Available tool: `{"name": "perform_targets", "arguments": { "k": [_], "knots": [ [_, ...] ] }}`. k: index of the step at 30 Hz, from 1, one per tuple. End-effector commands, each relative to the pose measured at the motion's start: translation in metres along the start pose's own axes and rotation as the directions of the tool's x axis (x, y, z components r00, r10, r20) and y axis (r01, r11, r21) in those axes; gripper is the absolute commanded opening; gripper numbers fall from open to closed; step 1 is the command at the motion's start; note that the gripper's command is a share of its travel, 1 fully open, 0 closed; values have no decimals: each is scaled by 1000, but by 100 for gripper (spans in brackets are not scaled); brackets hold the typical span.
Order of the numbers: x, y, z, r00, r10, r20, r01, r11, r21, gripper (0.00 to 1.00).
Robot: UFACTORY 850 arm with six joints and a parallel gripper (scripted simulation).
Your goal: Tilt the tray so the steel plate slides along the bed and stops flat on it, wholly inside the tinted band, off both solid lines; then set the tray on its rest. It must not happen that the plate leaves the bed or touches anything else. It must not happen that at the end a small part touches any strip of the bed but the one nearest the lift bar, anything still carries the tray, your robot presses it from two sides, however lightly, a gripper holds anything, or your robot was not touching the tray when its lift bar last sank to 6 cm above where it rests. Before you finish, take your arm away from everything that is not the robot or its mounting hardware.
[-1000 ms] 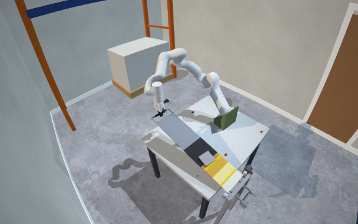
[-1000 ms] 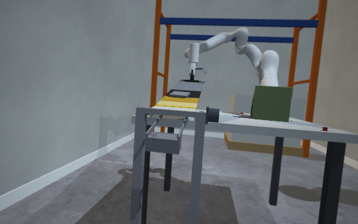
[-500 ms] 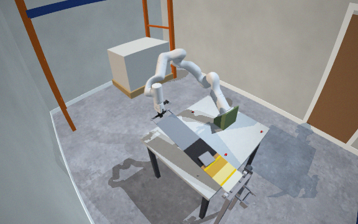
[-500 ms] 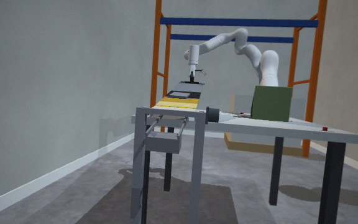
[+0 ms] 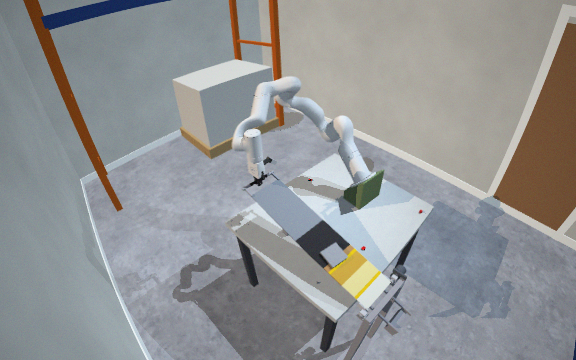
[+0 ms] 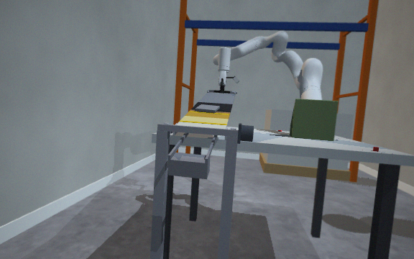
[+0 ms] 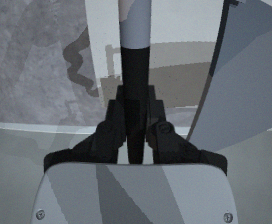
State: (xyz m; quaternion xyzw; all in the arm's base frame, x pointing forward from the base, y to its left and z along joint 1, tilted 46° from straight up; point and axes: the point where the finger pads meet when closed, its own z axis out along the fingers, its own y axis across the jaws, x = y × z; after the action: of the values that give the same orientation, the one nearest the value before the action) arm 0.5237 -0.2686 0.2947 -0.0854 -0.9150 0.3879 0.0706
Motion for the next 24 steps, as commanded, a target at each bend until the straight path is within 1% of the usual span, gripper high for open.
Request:
{"name": "perform_targets", "arguments": {
  "k": [1,3,4,20,22,24],
  "knots": [
    [-1,-6,23,1000,1,1,-1,1000,1,0],
    [-1,-6,23,1000,1,1,-1,1000,1,0],
    [-1,-7,28,1000,1,1,-1,1000,1,0],
    [-1,-8,33,1000,1,1,-1,1000,1,0],
    [-1,-3,10,1000,1,1,-1,1000,1,0],
    [-1,7,-27,1000,1,1,-1,1000,1,0]
  ]
}}
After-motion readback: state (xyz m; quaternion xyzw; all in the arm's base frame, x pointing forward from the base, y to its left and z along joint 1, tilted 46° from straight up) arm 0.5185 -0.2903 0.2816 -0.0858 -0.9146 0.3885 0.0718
